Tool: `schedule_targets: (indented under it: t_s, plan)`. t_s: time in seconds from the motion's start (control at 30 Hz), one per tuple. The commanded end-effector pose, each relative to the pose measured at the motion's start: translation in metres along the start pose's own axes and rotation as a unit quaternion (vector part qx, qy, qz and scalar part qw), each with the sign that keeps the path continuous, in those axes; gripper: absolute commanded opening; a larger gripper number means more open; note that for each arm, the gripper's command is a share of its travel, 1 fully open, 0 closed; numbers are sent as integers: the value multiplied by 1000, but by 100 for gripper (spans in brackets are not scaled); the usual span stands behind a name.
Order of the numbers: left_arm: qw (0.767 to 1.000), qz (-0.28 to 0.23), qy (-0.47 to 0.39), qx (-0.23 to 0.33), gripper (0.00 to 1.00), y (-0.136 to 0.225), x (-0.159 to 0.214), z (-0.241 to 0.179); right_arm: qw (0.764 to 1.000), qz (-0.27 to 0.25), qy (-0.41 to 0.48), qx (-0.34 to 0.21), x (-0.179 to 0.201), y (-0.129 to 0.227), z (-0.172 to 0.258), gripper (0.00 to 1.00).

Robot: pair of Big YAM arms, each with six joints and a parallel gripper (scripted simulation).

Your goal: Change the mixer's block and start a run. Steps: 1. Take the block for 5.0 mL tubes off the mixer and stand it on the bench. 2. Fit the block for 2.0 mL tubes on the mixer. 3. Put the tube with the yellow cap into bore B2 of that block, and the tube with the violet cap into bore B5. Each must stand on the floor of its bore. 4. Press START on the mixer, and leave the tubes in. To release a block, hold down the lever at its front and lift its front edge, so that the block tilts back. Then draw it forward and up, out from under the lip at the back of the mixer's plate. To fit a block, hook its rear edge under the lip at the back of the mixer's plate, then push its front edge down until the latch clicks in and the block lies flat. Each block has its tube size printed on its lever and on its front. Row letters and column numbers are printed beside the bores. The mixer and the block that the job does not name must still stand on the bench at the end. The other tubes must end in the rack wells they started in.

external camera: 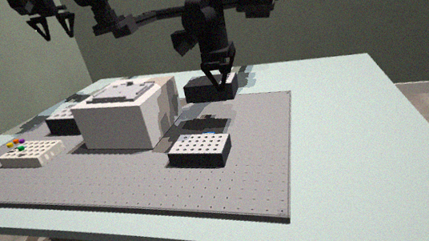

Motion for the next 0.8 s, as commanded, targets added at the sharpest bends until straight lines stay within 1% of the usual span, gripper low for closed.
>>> schedule_targets:
  t_s: [0.0,0.2,0.33,0.53,0.6,0.77]
  plan:
    - [999,-10,2,-51,0,29,-12,40,1000,-17,-7,-1,-11,6,-2,100]
    - [999,-7,12,-47,0,20,-3,40,1000,-17,-7,-1,-11,6,-2,100]
    - [999,-2,8,-33,0,22,-10,36,1000,-17,-7,-1,-10,6,-2,100]
    - [999,-8,4,-43,0,44,-24,43,1000,-16,-7,-1,-10,6,-2,100]
    - [999,-8,4,-43,0,44,-24,43,1000,-16,-7,-1,-10,6,-2,100]
    - [998,-6,15,-53,0,58,-18,52,1000,-16,-7,-1,-10,6,-2,100]
Point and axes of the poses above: on each arm, the point where the finger pads meet when closed, its own y axis back along the fingers, its own z axis across the jaws, x = y × z, the point moved 1 cm from there along y, back along the fingers, and after that the axes turned 9 degrees about -y, right-handed, at the moved point
